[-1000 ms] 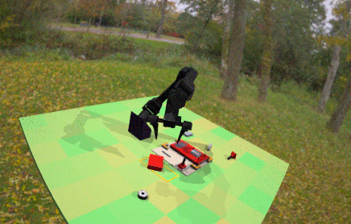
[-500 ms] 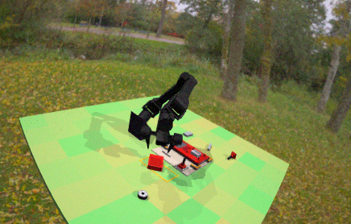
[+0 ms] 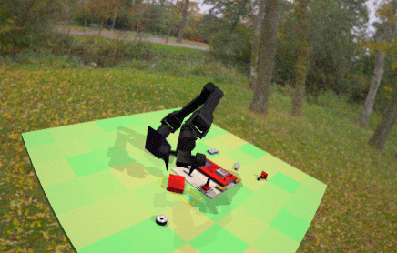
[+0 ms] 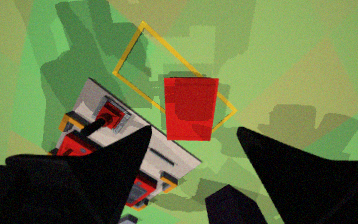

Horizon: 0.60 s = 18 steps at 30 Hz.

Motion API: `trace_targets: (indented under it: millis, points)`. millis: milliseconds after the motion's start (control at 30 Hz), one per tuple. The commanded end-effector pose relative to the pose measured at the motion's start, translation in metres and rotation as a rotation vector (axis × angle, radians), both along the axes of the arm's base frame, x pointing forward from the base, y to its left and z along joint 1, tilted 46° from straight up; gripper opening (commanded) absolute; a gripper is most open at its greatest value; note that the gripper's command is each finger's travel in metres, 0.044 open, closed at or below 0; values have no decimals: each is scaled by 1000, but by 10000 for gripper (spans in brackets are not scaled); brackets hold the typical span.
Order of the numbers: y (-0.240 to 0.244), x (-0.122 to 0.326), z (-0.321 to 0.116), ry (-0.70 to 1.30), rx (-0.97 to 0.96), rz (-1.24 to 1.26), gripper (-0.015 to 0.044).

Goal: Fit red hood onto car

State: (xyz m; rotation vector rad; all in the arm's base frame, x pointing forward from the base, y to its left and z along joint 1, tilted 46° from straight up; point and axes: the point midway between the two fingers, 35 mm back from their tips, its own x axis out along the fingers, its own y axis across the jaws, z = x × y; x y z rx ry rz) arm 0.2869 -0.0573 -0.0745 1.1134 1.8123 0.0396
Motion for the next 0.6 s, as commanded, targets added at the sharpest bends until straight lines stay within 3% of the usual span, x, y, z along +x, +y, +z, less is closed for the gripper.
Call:
trace_targets:
  millis: [0,567]
  points:
    - [4,-1,-2,6,5,-1,440]
    - [13,-2,-12,6,5,-1,440]
